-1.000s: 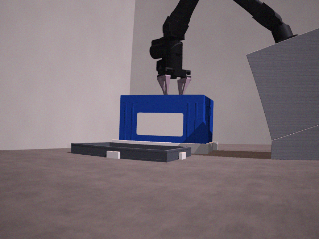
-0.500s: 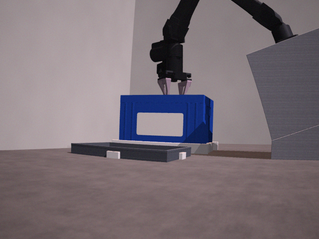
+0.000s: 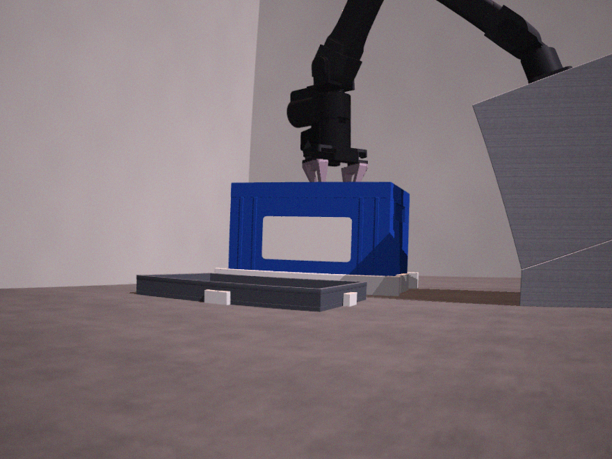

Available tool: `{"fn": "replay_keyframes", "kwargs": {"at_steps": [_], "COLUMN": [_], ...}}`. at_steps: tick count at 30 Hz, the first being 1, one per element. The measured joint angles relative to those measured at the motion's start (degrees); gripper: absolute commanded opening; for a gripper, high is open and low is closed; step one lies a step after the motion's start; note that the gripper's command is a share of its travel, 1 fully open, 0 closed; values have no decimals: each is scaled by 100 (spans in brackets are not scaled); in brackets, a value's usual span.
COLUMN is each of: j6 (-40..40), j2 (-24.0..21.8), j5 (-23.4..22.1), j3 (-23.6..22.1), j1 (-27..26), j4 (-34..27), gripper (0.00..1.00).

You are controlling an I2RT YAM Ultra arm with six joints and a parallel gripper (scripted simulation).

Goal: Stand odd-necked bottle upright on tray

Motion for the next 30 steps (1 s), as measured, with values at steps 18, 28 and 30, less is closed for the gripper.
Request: {"fn": "replay_keyframes", "kwargs": {"at_steps": [18, 28, 30], "j6": [9, 9, 9], "j2": [120, 118, 118], "j5": [-2, -2, -2], "j3": [2, 2, 2], "j1": [0, 0, 0], "j4": [186, 208, 208], "gripper": [61, 61, 61]}}
